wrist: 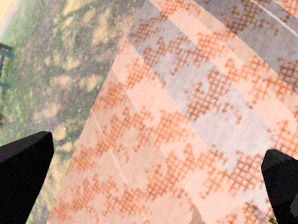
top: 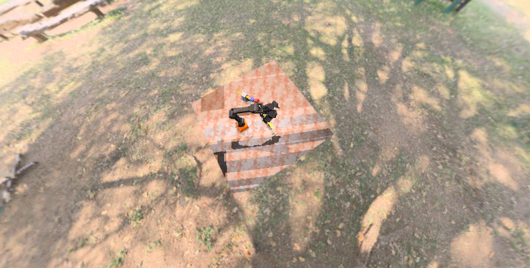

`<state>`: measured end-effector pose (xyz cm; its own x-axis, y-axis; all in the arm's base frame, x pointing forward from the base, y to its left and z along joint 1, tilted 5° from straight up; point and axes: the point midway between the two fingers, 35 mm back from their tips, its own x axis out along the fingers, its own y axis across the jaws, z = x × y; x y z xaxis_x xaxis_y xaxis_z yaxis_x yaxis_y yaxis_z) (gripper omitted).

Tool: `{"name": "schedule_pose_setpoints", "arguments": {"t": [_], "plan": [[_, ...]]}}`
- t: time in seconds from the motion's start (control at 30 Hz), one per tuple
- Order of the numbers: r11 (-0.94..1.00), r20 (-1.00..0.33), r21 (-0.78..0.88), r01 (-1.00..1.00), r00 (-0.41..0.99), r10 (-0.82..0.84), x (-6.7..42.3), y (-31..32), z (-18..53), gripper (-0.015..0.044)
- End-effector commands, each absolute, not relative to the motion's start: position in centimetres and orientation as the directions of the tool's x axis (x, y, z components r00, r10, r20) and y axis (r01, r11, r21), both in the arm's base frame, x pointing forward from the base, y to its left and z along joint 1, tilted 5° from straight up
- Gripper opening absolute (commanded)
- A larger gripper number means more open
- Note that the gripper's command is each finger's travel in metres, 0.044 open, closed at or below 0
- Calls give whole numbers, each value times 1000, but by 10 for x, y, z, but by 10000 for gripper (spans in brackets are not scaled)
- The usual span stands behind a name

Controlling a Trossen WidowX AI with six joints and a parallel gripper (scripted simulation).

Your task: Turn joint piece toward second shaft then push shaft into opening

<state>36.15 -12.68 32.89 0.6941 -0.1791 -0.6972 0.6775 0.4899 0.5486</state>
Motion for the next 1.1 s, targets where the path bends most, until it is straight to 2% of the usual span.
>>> {"name": "schedule_pose_setpoints", "arguments": {"t": [0.0, 0.5, 1.07], "plan": [[550, -738, 499, 670, 661, -136, 370, -108, 313, 440], [809, -892, 278, 517, 451, 18, 386, -18, 247, 440], [988, -989, 62, 139, 141, 43, 362, 81, 181, 440]]}}
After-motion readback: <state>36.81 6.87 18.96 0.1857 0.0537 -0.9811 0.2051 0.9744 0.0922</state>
